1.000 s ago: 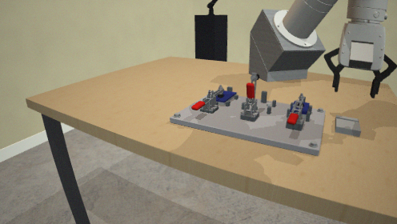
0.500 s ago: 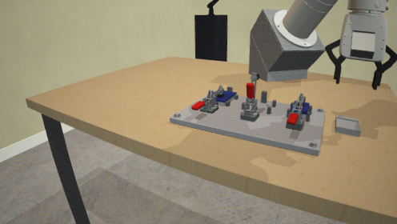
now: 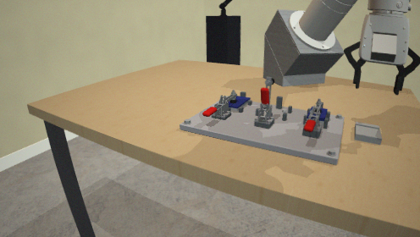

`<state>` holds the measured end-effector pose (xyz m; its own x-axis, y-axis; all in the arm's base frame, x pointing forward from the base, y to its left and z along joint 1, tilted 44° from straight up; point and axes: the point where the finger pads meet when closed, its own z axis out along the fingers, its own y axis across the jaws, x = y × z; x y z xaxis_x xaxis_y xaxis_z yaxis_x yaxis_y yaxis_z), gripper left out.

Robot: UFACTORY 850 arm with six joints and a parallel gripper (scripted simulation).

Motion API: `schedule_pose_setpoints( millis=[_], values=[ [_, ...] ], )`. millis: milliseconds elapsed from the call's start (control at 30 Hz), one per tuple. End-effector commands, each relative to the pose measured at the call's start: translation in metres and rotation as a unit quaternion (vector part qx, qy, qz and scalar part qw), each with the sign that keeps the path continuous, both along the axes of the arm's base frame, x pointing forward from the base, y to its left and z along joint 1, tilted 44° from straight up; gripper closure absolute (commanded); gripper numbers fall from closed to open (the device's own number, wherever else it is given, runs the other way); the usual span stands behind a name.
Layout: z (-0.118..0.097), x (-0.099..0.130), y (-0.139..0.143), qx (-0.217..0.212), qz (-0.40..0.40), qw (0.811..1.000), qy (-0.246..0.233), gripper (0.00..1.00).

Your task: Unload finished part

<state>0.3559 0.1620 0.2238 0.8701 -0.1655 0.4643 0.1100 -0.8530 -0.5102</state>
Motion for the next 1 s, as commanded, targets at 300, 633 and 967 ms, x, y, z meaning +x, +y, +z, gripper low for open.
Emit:
schedule_pose_setpoints(
  millis=[300,633,967],
  values=[
    [0.008,-0.005,-0.005,0.0,0.0,1.0,0.0,0.05],
    [0.026,-0.017,-0.018,0.0,0.0,1.0,0.0,0.05],
    [0.051,-0.034,-0.035,0.0,0.0,1.0,0.0,0.05]
  ],
)
